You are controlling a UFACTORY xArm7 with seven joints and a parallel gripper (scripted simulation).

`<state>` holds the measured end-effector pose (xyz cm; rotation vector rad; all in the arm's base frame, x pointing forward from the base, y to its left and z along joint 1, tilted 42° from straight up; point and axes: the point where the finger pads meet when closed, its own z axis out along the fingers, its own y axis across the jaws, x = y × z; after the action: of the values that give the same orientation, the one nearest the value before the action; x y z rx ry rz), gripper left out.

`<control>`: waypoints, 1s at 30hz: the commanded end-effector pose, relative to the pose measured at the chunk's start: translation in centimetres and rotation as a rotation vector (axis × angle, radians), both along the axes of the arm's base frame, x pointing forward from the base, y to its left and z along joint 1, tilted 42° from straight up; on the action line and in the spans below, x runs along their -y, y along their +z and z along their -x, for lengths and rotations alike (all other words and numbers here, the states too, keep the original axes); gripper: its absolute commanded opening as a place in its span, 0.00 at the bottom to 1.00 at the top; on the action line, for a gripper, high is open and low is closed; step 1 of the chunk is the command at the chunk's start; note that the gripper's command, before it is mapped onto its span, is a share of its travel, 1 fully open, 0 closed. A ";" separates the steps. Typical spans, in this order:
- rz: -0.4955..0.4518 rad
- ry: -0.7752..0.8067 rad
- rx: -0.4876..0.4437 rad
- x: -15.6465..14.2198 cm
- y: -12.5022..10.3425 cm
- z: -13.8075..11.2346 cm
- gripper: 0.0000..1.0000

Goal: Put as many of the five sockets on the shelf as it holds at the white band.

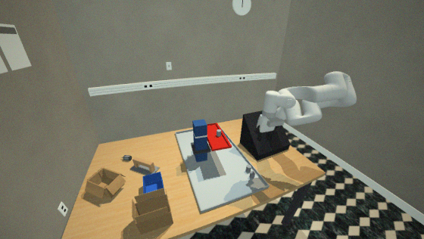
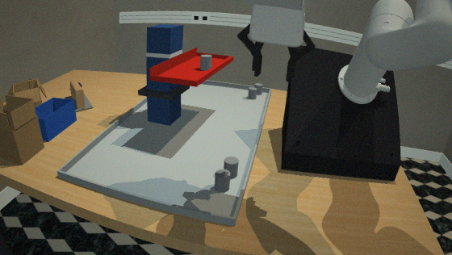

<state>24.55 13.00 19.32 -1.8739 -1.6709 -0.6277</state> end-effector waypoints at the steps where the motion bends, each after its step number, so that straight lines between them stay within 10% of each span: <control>1: 0.000 -0.002 0.004 -0.6 -0.6 -0.6 0.61; 14: 0.000 -0.002 0.004 -6.8 -8.3 -5.1 0.61; 30: 0.000 -0.002 0.004 -9.0 -11.0 -6.7 0.61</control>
<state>30.94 21.96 8.36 -1.8731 -1.6716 -0.6279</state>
